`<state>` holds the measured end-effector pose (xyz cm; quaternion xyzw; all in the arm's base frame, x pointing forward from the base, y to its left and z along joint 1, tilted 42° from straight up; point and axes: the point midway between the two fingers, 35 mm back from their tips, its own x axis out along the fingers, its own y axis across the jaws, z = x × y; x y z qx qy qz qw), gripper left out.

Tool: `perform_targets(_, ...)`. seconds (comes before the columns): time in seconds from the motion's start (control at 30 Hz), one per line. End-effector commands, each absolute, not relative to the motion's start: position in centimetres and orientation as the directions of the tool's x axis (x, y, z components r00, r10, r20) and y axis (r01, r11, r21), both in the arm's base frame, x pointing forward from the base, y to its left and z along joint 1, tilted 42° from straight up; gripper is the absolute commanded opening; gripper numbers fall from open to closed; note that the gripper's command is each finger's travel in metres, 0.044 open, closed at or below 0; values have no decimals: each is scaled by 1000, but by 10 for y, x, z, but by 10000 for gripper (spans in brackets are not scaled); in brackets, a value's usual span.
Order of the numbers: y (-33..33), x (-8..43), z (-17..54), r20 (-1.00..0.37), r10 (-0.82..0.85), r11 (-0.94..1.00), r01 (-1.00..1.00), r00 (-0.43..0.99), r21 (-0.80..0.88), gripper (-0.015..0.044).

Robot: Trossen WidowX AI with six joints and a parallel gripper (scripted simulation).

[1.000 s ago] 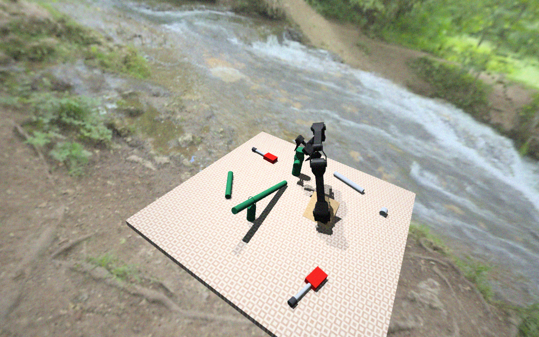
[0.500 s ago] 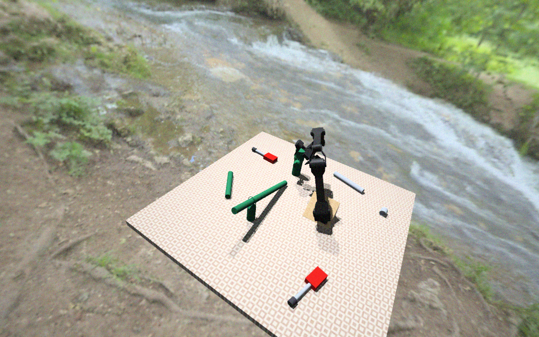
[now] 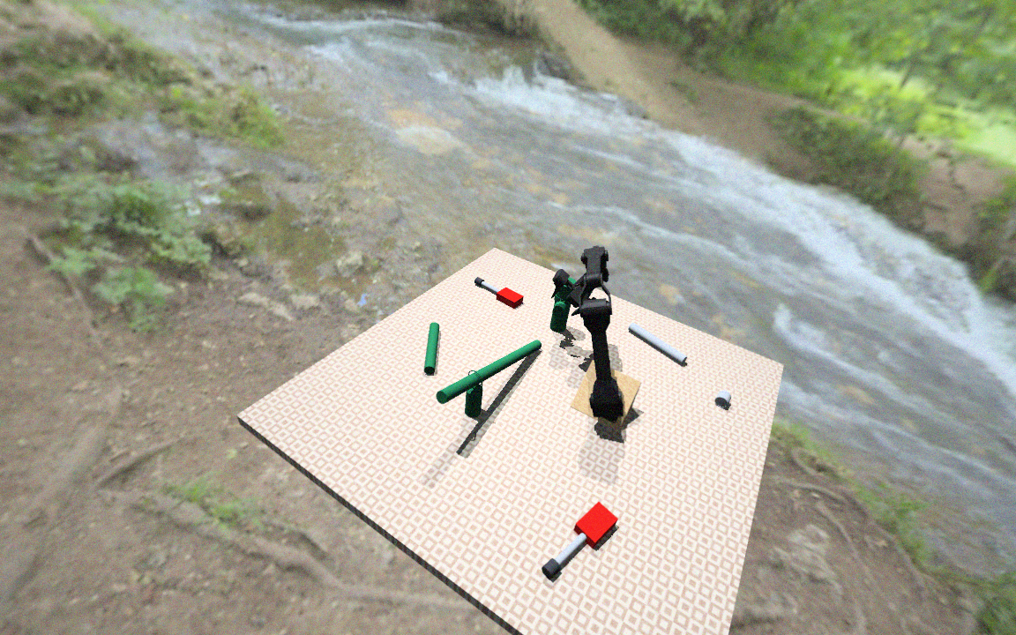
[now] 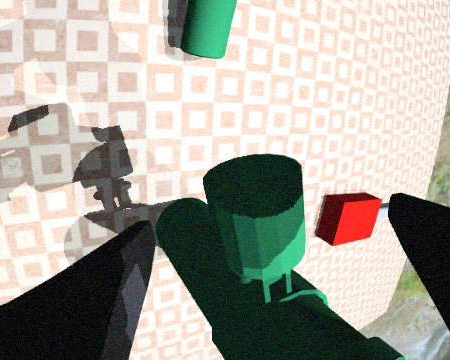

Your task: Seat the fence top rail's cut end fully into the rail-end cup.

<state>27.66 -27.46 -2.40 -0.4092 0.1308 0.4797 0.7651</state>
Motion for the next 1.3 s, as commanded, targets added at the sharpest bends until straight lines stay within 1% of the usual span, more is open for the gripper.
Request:
perform_targets(0.0,-269,280,-28,-589,630,211,-841,507,-498,440)
perform_targets(1.07,-236,305,-57,-585,632,212,-839,509,-501,440)
perform_targets(1.27,-236,306,-57,-585,632,212,-839,509,-501,282)
